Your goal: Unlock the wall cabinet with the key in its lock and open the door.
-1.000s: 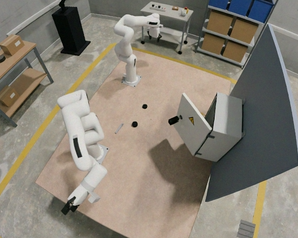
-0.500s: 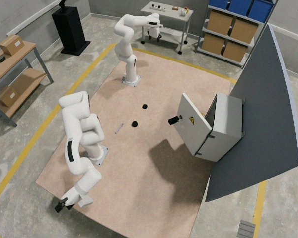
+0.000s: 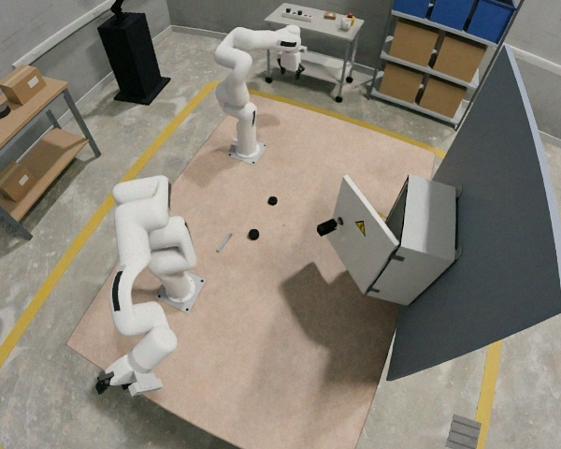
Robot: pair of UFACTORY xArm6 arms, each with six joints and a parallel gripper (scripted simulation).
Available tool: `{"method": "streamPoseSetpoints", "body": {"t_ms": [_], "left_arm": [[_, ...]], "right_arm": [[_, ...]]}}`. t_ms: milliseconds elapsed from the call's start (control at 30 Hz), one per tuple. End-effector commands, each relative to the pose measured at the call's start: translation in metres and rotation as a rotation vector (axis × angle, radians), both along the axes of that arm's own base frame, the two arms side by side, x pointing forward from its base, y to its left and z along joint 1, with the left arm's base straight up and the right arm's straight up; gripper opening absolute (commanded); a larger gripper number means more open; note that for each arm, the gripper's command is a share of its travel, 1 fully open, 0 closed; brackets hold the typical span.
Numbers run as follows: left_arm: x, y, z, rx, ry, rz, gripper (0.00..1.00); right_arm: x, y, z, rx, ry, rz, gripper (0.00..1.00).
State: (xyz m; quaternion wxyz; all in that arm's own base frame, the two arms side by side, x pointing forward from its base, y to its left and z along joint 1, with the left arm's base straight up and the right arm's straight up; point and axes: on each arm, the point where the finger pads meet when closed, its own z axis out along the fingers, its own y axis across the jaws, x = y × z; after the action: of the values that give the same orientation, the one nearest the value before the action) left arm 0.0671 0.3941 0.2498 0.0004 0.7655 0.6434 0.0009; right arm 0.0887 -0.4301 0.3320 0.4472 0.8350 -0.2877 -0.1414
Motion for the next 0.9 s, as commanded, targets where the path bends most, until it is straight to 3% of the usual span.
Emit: {"method": "streamPoseSetpoints", "body": {"t_ms": [0, 33, 200, 400, 467, 700, 867], "left_arm": [[0.0, 0.001, 0.001, 0.003, -0.001, 0.0, 1.0], [0.0, 0.001, 0.001, 0.003, -0.001, 0.0, 1.0], [0.0, 0.001, 0.001, 0.003, -0.001, 0.0, 1.0], [0.0, 0.001, 0.001, 0.003, -0.001, 0.0, 1.0], [0.0, 0.001, 0.001, 0.003, -0.001, 0.0, 1.0], [0.0, 0.001, 0.001, 0.003, -0.001, 0.0, 1.0], [0.0, 0.001, 0.001, 0.003, -0.001, 0.0, 1.0]], "right_arm": [[-0.016, 0.003, -0.013, 0.069, -0.069, -0.089, 0.91], [-0.02, 0.004, -0.018, 0.091, -0.094, -0.119, 0.91], [-0.018, 0.004, -0.016, 0.083, -0.086, -0.109, 0.91], [-0.036, 0.012, -0.036, 0.182, -0.203, -0.242, 0.91], [-0.033, 0.01, -0.033, 0.165, -0.182, -0.219, 0.91], [-0.04, 0.015, -0.042, 0.214, -0.246, -0.285, 0.91], [-0.047, 0.023, -0.059, 0.303, -0.38, -0.405, 0.91]]}}
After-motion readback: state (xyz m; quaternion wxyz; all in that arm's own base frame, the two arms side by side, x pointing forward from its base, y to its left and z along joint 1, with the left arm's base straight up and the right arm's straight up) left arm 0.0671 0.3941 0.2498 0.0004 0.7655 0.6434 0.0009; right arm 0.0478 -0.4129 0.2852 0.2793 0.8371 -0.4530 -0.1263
